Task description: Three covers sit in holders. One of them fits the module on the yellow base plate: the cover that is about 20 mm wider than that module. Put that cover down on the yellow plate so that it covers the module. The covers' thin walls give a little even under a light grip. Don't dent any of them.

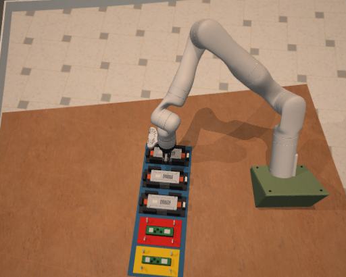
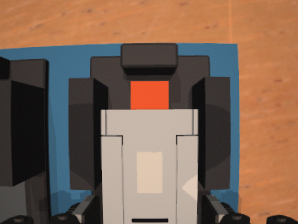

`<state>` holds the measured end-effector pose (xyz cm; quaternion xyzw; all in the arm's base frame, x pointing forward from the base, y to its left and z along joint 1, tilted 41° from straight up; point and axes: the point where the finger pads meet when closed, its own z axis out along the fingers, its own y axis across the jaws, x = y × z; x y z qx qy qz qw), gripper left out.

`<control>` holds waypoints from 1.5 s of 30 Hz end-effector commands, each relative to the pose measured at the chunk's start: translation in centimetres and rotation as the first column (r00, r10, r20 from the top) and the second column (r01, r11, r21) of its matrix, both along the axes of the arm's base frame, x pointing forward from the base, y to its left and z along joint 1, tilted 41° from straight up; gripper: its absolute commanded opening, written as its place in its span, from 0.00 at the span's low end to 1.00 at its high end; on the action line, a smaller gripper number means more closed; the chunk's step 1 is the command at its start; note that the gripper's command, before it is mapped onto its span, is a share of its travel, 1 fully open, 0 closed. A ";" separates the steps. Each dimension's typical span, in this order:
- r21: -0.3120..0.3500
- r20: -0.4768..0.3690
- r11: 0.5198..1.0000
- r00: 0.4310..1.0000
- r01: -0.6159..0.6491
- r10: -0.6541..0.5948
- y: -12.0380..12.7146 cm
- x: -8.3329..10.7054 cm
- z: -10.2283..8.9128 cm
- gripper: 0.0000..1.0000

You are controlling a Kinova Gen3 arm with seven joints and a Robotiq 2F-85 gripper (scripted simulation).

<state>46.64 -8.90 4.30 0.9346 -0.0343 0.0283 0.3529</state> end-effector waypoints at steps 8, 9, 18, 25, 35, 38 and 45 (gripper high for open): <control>0.001 0.001 1.000 1.000 -0.001 0.001 0.1 0.1 0.1 1.00; 0.001 0.001 1.000 1.000 -0.001 0.001 0.1 0.1 0.1 1.00; 0.001 0.001 1.000 1.000 -0.001 0.001 0.1 0.1 0.0 1.00; 0.001 0.001 1.000 1.000 -0.001 0.001 0.1 0.1 0.0 1.00; 0.001 0.001 1.000 1.000 -0.001 0.001 2.5 -0.1 2.7 1.00; 0.001 0.001 1.000 1.000 -0.001 0.001 3.7 -0.1 4.1 1.00; 0.001 0.001 1.000 1.000 -0.001 0.001 4.0 -0.1 4.5 1.00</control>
